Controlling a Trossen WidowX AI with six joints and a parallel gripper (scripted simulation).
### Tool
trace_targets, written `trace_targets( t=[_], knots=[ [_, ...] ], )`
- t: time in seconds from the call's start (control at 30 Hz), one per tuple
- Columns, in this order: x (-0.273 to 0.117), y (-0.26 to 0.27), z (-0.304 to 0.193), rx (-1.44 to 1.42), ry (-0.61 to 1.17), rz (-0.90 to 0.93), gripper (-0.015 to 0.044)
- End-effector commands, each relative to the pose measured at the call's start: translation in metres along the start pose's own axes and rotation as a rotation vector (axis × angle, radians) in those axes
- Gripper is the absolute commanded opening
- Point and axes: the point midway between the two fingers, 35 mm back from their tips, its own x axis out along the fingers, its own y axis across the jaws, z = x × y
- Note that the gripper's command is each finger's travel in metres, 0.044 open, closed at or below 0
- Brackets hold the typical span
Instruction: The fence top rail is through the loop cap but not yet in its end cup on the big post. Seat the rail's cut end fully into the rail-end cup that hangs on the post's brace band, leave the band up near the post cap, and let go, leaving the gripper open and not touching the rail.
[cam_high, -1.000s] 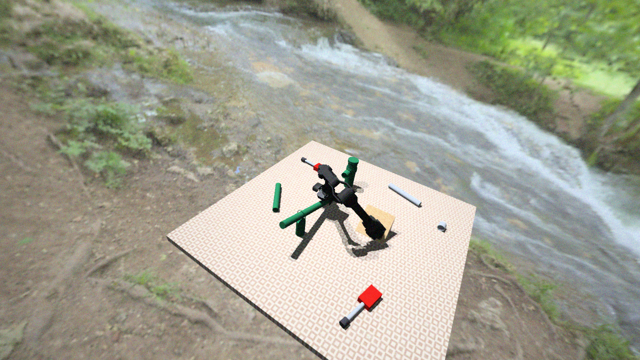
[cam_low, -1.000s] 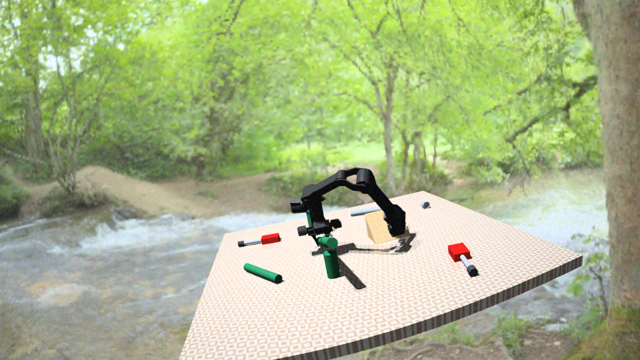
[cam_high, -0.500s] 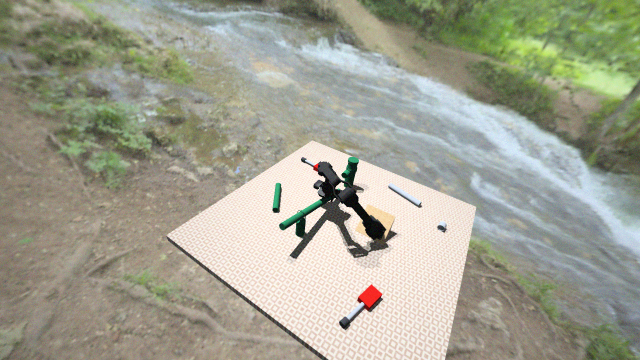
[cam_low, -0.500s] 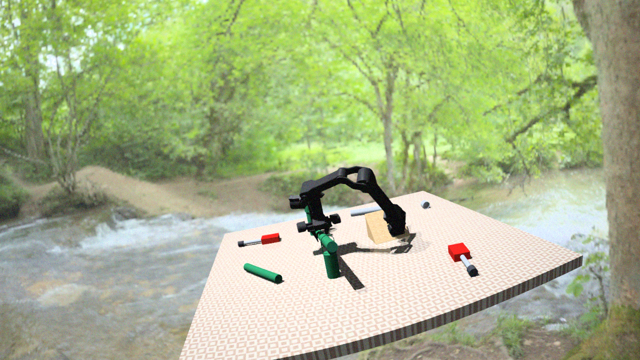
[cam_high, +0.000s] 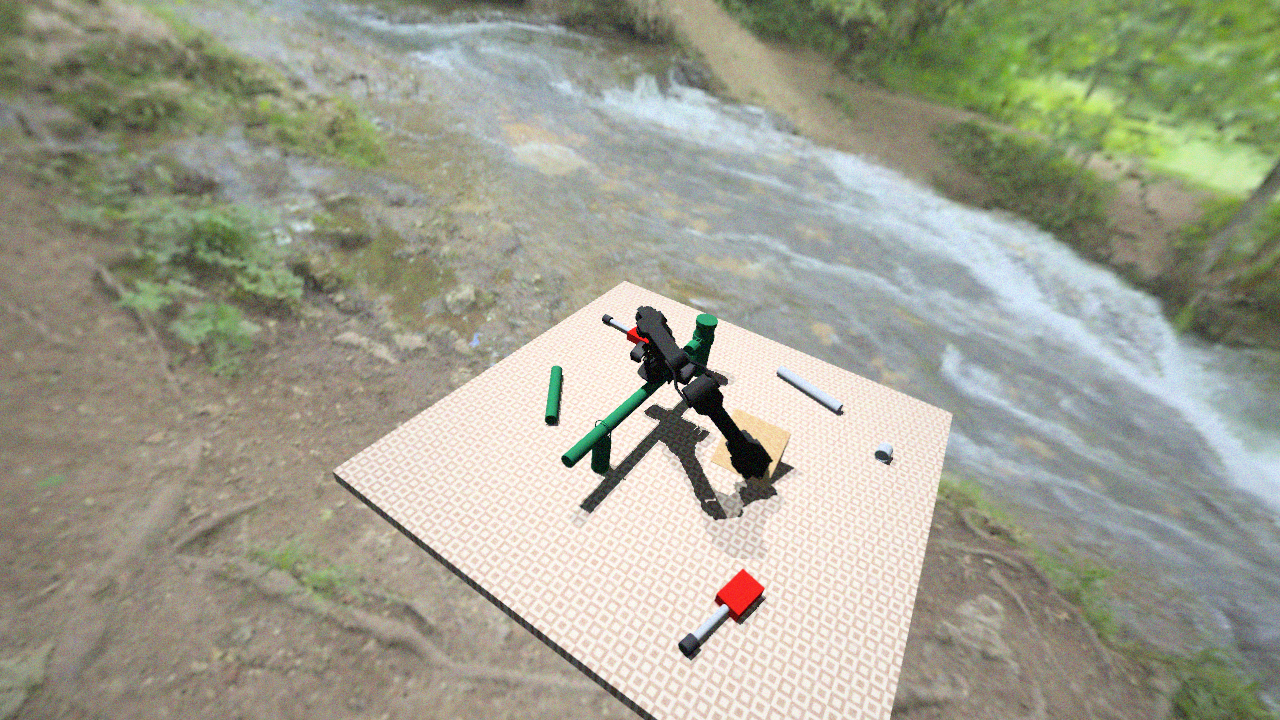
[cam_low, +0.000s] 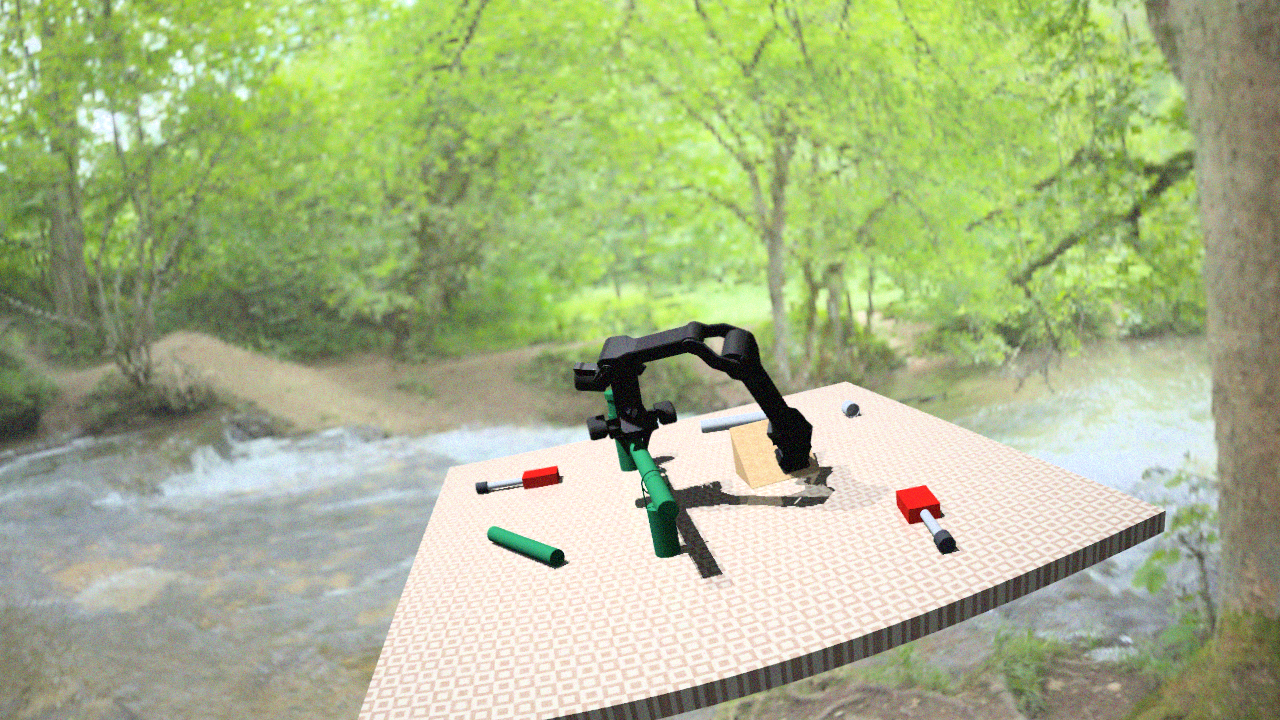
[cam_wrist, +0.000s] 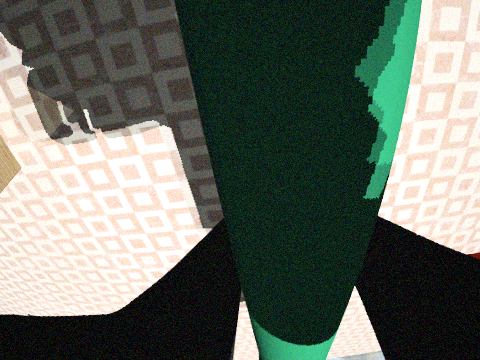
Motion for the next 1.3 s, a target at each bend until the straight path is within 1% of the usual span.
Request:
trace_targets(
  t=[0.0,1.27],
  knots=[
    [0.001,0.0,0.0,0.001,-0.002,-0.002,0.0],
    [-0.01,-0.002,-0.009,0.001,-0.001,-0.001,0.0]
  ],
)
